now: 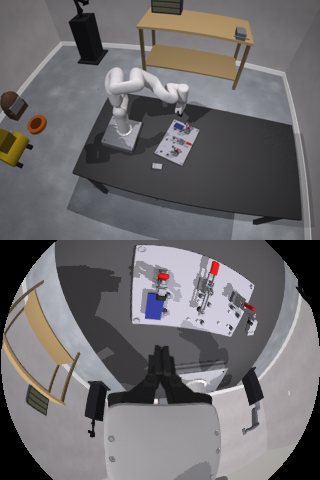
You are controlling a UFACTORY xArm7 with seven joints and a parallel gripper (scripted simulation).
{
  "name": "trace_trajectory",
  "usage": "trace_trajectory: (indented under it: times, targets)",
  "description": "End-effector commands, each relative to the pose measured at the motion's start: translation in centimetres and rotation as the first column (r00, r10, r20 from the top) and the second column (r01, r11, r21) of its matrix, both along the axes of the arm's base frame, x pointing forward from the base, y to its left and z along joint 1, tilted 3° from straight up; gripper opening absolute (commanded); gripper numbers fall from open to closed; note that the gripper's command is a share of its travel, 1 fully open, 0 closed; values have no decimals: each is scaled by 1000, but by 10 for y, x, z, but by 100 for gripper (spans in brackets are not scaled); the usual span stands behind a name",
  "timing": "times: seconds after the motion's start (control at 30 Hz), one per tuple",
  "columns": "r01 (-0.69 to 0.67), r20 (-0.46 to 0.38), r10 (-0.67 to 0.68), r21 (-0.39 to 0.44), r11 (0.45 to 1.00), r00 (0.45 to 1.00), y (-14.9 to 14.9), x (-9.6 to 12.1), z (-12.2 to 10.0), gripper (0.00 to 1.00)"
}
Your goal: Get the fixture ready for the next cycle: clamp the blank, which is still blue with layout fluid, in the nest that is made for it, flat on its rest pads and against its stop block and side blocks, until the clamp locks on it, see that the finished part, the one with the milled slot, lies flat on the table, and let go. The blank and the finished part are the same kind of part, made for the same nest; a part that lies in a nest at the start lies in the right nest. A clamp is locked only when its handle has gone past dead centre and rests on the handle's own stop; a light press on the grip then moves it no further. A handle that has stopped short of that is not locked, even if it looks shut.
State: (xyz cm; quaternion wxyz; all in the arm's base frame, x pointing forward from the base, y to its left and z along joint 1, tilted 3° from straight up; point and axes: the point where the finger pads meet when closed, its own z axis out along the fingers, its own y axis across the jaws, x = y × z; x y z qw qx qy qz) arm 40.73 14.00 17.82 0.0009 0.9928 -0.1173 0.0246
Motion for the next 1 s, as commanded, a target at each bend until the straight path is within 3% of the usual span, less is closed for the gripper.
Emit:
trace_trajectory:
  times: [0.0, 0.63, 0.7, 0.8, 0.87, 0.97]
  targets:
    - [0, 4, 0, 1, 1000, 1000, 1, 1, 2, 0]
    - [0, 4, 0, 2, 1000, 1000, 1, 1, 0, 0]
    - [1, 5, -1, 3, 1000, 1000, 0, 2, -8, 0]
    - [1, 5, -1, 3, 1000, 1000, 0, 3, -37, 0]
    - [1, 5, -1, 3, 1000, 1000, 0, 3, -37, 0]
    - [1, 5, -1, 3, 1000, 1000, 0, 5, -77, 0]
